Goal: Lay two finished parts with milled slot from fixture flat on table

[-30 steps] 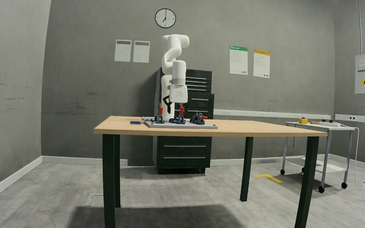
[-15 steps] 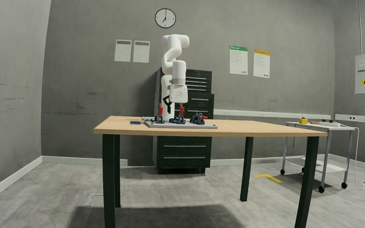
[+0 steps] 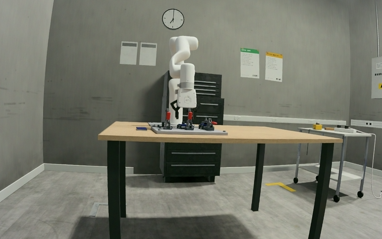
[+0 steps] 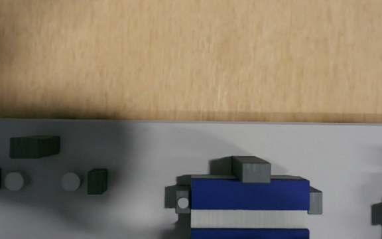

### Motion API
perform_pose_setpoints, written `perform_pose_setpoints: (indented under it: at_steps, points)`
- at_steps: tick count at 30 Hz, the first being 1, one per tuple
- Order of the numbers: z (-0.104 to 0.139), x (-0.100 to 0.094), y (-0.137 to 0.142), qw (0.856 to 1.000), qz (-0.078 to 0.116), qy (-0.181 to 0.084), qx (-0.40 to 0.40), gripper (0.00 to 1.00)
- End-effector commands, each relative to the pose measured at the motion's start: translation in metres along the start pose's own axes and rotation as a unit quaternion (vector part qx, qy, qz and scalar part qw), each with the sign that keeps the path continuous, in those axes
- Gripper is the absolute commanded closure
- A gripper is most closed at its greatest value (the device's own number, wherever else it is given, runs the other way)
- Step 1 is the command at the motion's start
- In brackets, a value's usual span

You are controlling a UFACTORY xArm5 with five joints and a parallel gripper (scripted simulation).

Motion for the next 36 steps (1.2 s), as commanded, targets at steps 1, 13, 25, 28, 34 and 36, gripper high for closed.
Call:
perform_pose_setpoints:
  at_steps: [1,13,25,28,34,36]
  points:
    - [0.001,-0.001,0.0,1.0,0.0,-0.002,0.0,0.0]
    - [0.001,0.003,0.0,1.0,0.0,-0.002,0.0,0.0]
    - [0.002,0.016,0.0,1.0,0.0,-0.002,0.0,0.0]
    - [0.002,0.02,0.0,1.0,0.0,-0.002,0.0,0.0]
    - [0.002,0.024,0.0,1.0,0.0,-0.002,0.0,0.0]
    - [0.002,0.026,0.0,1.0,0.0,-0.002,0.0,0.0]
Point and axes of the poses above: the point where the finger pads meet when closed, its own x axis out along the fingers, its own y axis across the jaws, z = x × y, the point moved 2 cm from there along -x, back along the fingers, and after that the axes turned 8 degrees about x, right-handed, at the moved point
